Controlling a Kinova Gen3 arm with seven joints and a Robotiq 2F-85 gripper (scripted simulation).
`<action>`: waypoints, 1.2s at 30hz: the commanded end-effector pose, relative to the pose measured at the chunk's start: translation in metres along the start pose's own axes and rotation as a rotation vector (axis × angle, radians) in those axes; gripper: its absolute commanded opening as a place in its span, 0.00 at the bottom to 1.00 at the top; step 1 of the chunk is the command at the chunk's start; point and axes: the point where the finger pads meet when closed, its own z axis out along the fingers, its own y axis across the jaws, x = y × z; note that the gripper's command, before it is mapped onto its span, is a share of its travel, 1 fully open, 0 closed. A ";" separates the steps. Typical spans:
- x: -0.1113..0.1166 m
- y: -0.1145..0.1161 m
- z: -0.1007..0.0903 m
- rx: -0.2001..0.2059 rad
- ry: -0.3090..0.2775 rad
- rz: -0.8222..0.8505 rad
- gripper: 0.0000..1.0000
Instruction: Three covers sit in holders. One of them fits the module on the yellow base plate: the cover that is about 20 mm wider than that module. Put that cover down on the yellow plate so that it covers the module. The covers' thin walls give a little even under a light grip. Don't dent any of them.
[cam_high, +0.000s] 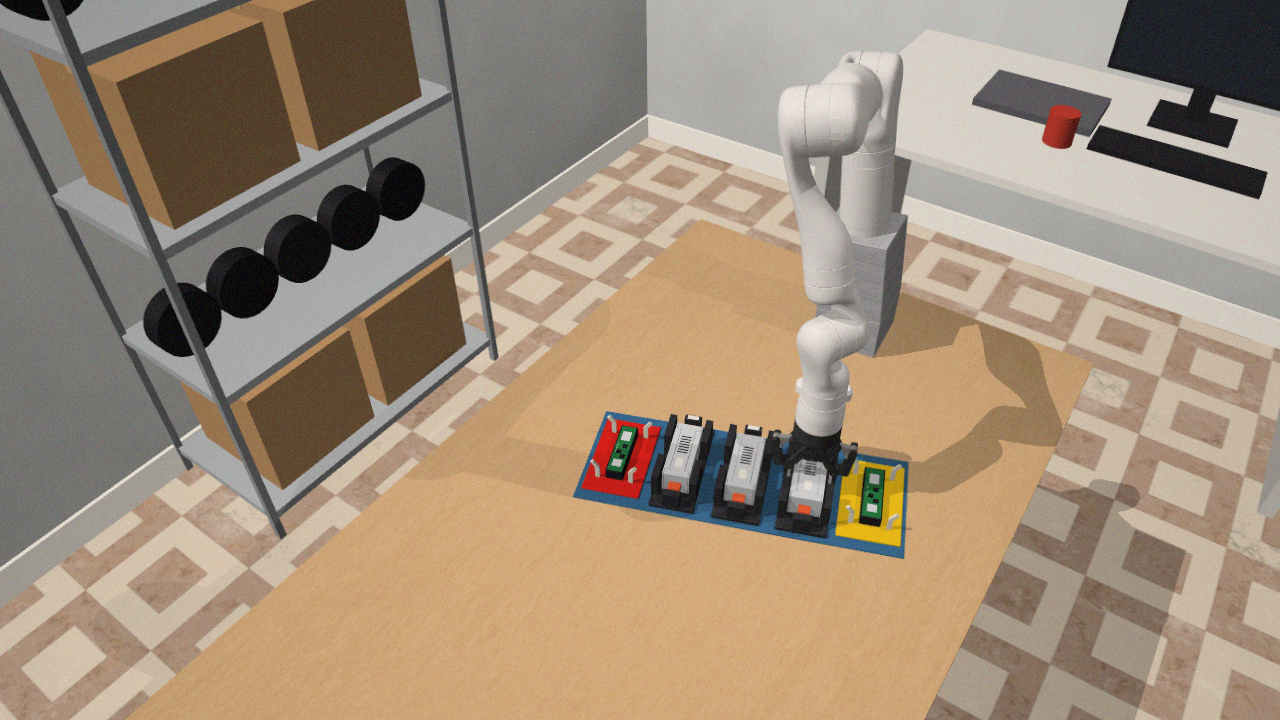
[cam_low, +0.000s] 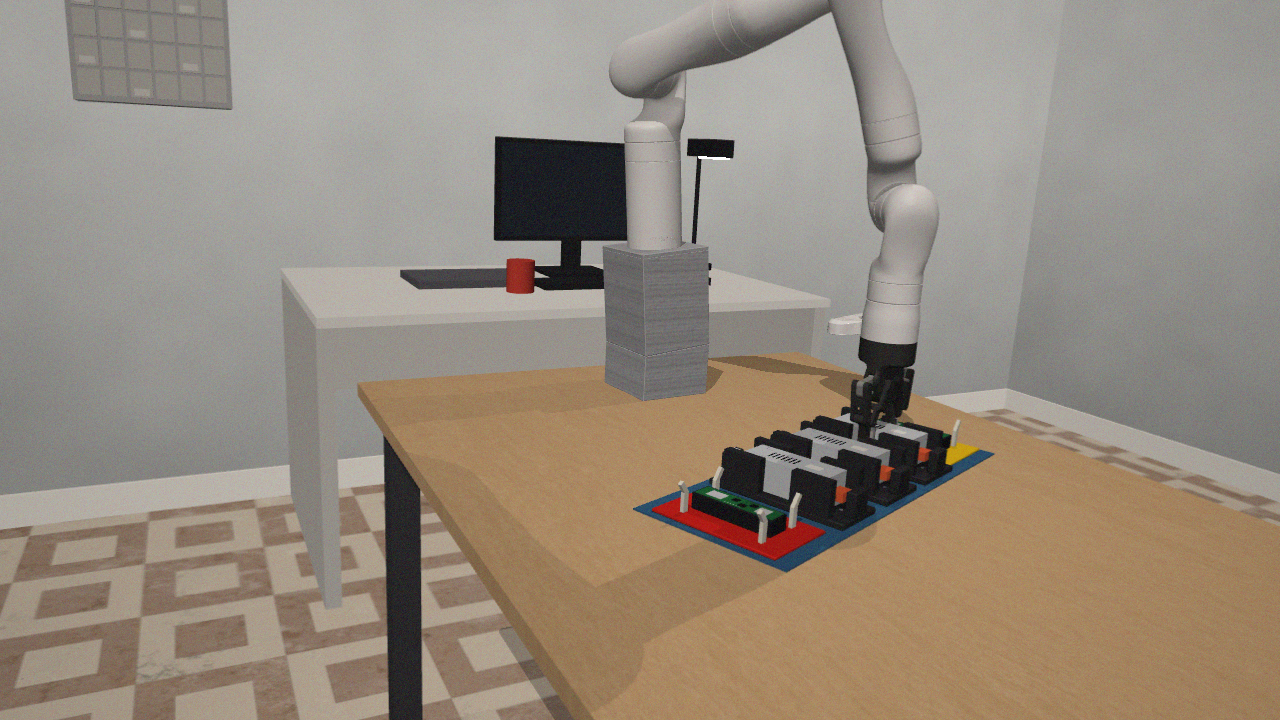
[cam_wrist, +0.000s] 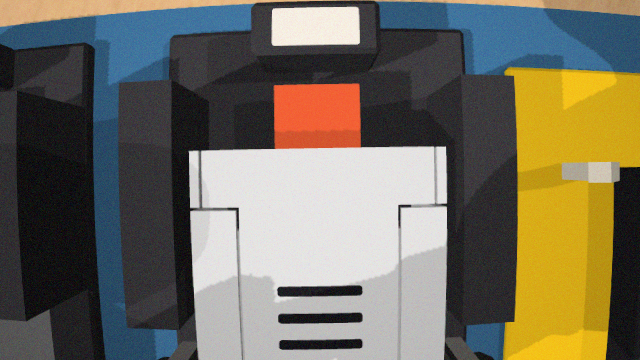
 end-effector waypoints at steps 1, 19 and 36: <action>-0.001 0.000 -0.001 0.000 -0.002 0.000 0.70; -0.001 0.000 -0.001 0.000 -0.002 0.000 0.70; -0.001 0.000 -0.001 0.000 -0.002 0.000 0.00</action>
